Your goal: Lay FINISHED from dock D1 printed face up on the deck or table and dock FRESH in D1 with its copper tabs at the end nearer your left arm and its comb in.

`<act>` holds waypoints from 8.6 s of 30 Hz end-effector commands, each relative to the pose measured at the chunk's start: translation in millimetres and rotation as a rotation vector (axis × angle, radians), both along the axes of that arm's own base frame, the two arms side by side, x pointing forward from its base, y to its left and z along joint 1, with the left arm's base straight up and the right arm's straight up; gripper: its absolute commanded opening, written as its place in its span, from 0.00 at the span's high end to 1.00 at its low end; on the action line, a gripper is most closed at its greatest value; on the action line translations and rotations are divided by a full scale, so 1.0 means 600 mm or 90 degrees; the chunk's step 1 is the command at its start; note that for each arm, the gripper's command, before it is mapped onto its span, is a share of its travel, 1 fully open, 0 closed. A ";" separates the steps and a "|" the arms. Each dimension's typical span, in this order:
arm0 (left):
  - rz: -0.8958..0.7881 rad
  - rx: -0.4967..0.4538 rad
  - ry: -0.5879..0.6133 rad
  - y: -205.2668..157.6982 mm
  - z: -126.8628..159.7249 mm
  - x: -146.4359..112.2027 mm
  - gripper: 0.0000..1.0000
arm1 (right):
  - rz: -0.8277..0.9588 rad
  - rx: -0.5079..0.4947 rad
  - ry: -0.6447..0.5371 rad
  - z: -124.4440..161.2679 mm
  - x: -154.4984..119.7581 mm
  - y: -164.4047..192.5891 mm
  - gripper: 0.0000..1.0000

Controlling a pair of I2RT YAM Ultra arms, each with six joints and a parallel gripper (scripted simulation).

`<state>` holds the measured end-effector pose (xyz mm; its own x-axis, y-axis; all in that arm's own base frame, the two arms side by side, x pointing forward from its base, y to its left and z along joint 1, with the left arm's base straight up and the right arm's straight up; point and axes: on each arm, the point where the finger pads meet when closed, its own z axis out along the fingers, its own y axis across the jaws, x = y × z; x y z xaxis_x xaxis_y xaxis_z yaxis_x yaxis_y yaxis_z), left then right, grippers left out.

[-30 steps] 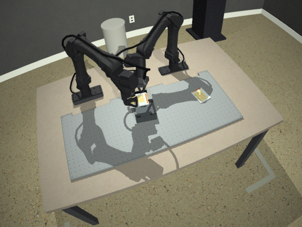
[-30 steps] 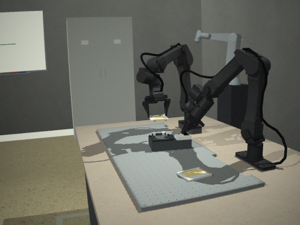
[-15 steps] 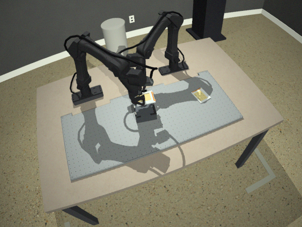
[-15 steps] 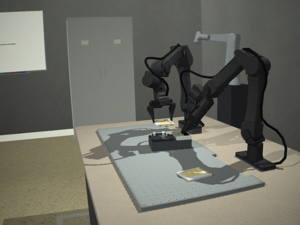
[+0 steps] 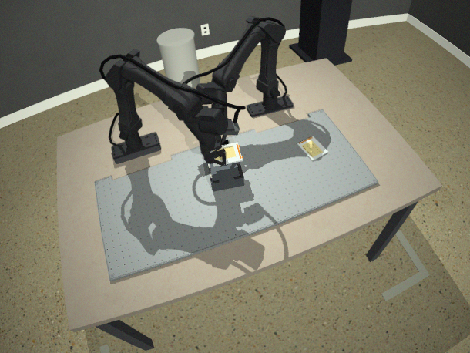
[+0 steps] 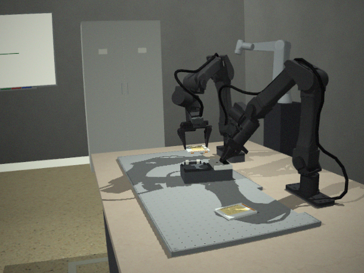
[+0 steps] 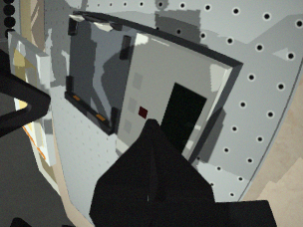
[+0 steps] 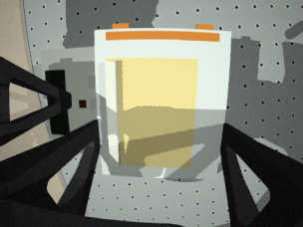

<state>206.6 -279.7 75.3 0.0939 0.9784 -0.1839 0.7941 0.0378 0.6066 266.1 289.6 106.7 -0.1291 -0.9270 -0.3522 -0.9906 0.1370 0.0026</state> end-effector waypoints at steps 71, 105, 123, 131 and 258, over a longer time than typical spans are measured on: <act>-0.032 0.098 0.120 0.053 -0.085 -0.060 1.00 | 0.001 -0.133 0.008 -0.040 0.014 -0.022 1.00; -0.032 0.098 0.120 0.053 -0.085 -0.060 1.00 | -0.001 -0.146 0.012 -0.066 0.009 -0.026 1.00; -0.032 0.098 0.120 0.053 -0.085 -0.060 1.00 | 0.002 -0.151 0.018 -0.079 0.005 -0.027 1.00; -0.032 0.098 0.120 0.053 -0.085 -0.060 1.00 | -0.001 -0.143 0.010 -0.077 0.007 -0.028 1.00; -0.032 0.098 0.120 0.053 -0.085 -0.060 1.00 | -0.008 -0.106 -0.018 -0.036 0.026 -0.022 1.00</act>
<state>206.6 -279.7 75.3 0.0939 0.9784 -0.1839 0.7941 0.0378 0.6066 269.5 268.4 62.9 -0.1350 -0.9835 -0.1205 -0.9907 0.1364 -0.0033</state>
